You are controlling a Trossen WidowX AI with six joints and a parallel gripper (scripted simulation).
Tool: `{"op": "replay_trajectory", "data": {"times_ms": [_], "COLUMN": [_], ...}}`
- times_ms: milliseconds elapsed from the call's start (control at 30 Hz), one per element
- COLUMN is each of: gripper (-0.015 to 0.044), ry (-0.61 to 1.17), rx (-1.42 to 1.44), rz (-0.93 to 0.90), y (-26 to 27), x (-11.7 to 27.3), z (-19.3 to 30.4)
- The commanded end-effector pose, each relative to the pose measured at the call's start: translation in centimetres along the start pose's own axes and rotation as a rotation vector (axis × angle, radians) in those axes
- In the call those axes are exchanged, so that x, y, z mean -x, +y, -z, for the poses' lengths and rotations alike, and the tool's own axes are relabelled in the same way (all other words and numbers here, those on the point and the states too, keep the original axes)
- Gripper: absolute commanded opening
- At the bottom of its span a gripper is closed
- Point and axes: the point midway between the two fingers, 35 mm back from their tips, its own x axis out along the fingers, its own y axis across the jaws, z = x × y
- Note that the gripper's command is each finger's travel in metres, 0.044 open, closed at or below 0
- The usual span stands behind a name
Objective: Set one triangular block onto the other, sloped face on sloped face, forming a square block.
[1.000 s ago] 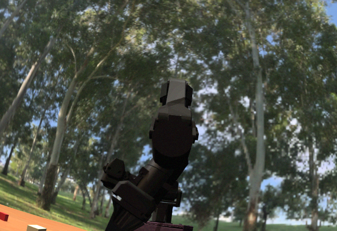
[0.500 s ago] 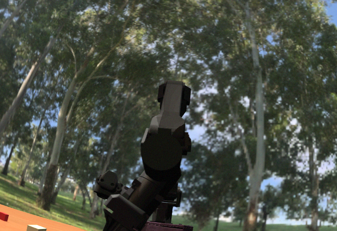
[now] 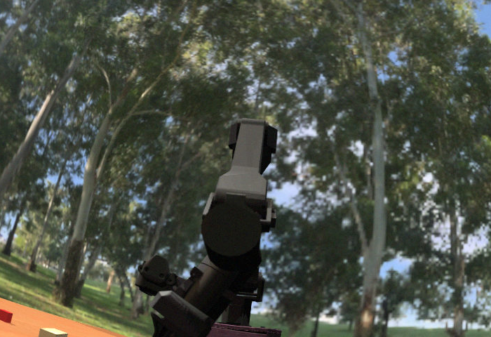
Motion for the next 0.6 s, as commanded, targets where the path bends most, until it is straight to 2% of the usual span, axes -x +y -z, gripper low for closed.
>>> {"op": "replay_trajectory", "data": {"times_ms": [0, 33, 333, 567], "gripper": [0.0236, 0.0229, 0.0, 0.0], "ry": [0.005, 0.005, 0.013, 0.195], "rx": [0.008, 0.008, 0.001, 0.0], "rz": [0.004, 0.004, 0.002, 0.005], "y": [-0.2, -0.2, 0.0, 0.0], "x": [-0.1, -0.1, 0.2, 0.6], "z": [0.1, 0.1, -0.2, -1.4]}}
